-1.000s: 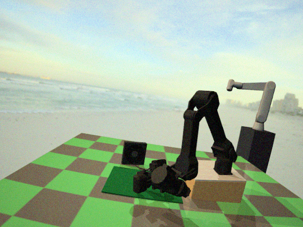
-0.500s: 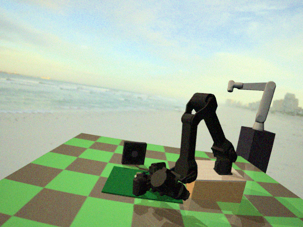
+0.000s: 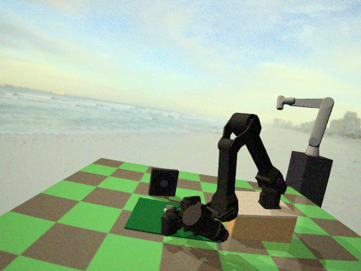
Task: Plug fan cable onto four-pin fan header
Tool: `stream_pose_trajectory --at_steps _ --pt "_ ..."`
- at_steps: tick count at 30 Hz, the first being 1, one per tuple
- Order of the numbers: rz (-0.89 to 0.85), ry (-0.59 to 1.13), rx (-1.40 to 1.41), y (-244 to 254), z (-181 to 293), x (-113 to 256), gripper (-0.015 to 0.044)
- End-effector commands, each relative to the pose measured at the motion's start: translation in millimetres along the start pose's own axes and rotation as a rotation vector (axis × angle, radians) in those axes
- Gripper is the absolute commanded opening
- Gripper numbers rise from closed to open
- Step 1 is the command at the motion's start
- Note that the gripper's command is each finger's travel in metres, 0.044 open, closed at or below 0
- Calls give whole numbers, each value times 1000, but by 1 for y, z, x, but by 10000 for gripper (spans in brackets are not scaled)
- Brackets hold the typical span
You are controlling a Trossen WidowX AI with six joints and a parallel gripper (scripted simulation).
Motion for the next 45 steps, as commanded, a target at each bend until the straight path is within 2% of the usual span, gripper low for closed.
stream_pose_trajectory --at_steps 1,41,45 --pt "0 0 -1 0 -1 0 0" --pt "0 0 -1 0 -1 0 0" --pt "0 0 -1 0 0 0 105"
Point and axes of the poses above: the point midway between the two fingers, 35 mm back from their tips, its own x axis back along the fingers, its own y axis across the jaws, z = x × y, the point moved 4 cm from there along x, back along the fingers, and after that the axes turned 11 degrees about -x, right-handed, at the moved point
